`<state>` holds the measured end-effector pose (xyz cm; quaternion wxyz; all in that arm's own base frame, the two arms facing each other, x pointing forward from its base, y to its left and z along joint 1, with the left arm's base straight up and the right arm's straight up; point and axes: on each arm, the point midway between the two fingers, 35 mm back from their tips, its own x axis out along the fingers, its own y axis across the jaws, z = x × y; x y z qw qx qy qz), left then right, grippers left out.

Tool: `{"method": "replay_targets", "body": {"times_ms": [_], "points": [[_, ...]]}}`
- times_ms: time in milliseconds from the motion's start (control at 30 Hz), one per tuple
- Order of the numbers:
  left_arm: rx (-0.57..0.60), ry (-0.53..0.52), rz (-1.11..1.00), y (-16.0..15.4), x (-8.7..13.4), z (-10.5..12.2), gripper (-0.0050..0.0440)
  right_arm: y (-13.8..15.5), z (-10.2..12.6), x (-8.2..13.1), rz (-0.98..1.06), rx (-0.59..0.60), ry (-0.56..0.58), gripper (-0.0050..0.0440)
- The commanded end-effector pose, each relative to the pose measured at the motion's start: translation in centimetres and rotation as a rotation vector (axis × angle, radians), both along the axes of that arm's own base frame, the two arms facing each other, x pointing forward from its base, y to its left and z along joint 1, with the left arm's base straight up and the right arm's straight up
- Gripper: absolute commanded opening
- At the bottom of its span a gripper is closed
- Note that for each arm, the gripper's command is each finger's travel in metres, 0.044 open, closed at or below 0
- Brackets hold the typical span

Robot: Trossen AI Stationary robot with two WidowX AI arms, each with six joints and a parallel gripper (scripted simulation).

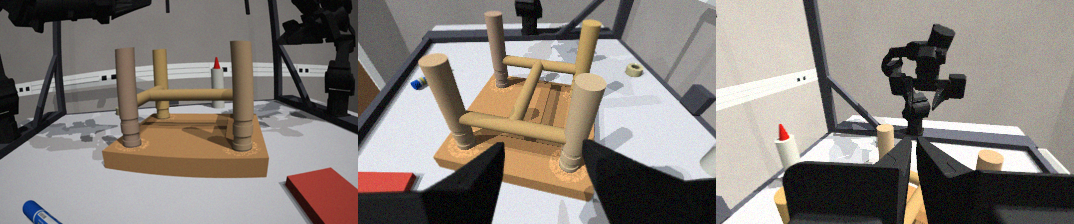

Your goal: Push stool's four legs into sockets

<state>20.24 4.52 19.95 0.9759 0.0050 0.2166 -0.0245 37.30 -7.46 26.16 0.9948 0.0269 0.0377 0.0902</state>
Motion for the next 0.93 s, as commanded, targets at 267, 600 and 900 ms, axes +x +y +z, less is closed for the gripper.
{"method": "replay_targets", "body": {"times_ms": [267, 600, 900], "points": [[0.007, -0.009, -0.005, -0.02, 0.08, 0.43, 0.0240, 0.26, 0.34, -0.48, 0.055, -0.042, -0.093, 0.0020], [0.007, -0.009, -0.005, -0.02, 0.08, 0.43, 0.0240, 0.25, 1.03, -0.44, 0.053, -0.050, -0.109, 0.0020], [0.007, -0.009, -0.005, -0.02, 0.08, 0.43, 0.0240, 0.33, 1.18, -0.48, 0.054, -0.051, -0.111, 0.0020]]}}
